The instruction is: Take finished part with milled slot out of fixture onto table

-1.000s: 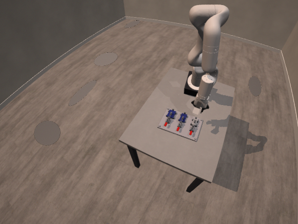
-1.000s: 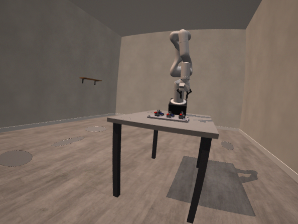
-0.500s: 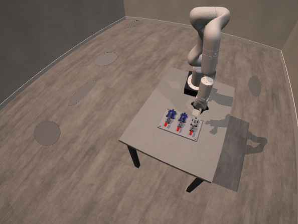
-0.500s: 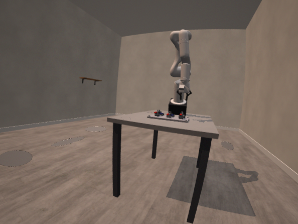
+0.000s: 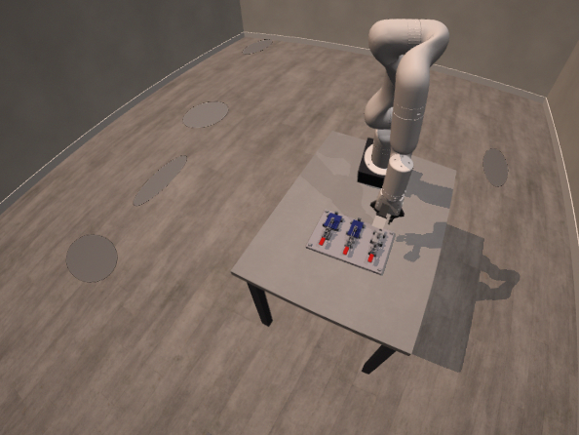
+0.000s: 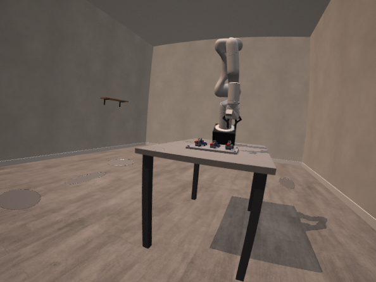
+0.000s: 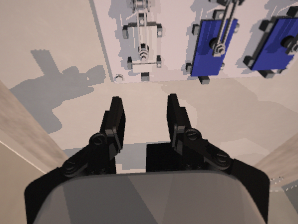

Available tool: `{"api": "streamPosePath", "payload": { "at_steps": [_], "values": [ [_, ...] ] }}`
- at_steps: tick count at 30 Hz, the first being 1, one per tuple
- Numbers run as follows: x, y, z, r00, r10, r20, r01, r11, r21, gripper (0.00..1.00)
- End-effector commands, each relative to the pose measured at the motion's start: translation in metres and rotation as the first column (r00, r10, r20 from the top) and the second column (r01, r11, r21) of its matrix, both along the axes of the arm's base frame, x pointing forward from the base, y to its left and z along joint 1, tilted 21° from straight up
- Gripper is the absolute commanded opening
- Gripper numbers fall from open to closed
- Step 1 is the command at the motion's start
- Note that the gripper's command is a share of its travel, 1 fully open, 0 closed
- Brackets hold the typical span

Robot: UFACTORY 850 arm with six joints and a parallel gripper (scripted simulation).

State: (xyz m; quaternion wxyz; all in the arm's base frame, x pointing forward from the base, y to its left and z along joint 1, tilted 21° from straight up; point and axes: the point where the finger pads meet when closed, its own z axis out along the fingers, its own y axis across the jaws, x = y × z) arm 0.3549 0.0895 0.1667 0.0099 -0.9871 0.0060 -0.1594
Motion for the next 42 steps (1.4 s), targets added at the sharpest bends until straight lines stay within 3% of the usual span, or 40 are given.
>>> {"api": "streamPosePath", "payload": {
  "at_steps": [1,15,42],
  "values": [
    [0.002,0.000,-0.005,0.999,-0.003,0.052,0.003,1.000,0.001,0.47],
    [0.008,0.001,-0.019,0.999,-0.003,0.052,0.003,1.000,0.001,0.47],
    [0.020,0.000,-0.017,0.999,-0.003,0.052,0.003,1.000,0.001,0.47]
  ]
}}
